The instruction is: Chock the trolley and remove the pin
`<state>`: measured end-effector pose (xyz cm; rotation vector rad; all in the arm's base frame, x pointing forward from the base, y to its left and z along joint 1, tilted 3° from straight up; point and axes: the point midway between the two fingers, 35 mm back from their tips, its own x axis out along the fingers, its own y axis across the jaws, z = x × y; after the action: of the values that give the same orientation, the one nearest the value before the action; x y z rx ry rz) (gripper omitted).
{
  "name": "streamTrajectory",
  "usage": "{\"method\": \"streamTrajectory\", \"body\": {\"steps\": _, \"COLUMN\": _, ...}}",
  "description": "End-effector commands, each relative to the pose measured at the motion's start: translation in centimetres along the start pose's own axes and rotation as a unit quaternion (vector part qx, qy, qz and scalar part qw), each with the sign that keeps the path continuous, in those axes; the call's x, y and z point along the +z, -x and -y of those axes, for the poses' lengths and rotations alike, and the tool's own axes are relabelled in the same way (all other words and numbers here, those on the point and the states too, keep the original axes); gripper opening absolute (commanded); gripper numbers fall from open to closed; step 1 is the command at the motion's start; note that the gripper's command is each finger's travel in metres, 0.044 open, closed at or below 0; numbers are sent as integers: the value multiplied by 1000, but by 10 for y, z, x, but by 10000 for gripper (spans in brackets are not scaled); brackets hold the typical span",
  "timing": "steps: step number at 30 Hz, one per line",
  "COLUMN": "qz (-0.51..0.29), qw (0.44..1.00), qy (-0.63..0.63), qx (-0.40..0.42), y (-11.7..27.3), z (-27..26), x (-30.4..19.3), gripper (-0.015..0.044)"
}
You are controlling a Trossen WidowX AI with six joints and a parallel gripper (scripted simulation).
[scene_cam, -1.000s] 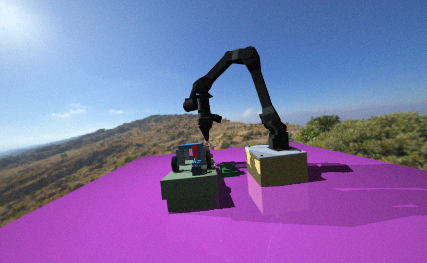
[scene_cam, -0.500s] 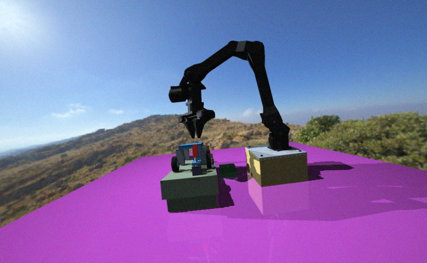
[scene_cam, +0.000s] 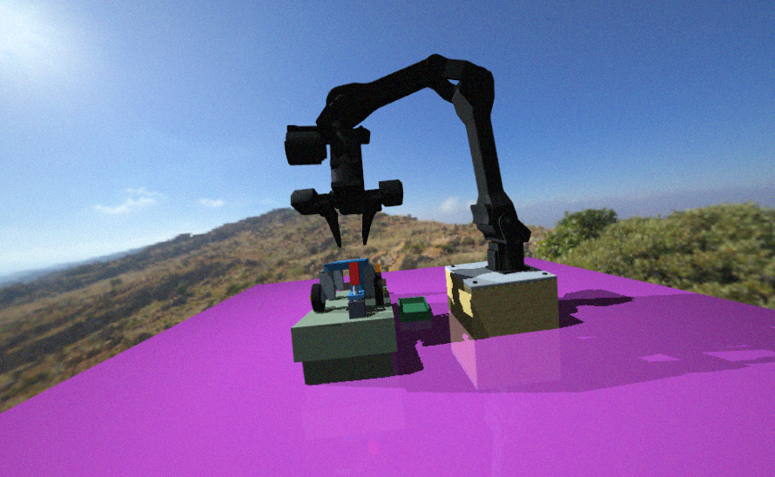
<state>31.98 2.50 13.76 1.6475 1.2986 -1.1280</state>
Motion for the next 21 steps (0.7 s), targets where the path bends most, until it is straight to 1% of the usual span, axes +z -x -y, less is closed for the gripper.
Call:
{"method": "streamTrajectory", "body": {"steps": 1, "qz": -5, "qw": 1000, "qy": 21, "qx": -2, "y": 0, "z": 1, "x": -4, "gripper": 190}}
{"method": "streamTrajectory", "body": {"steps": 21, "qz": -6, "qw": 1000, "qy": 21, "qx": -2, "y": -26, "z": 1, "x": -5, "gripper": 190}}
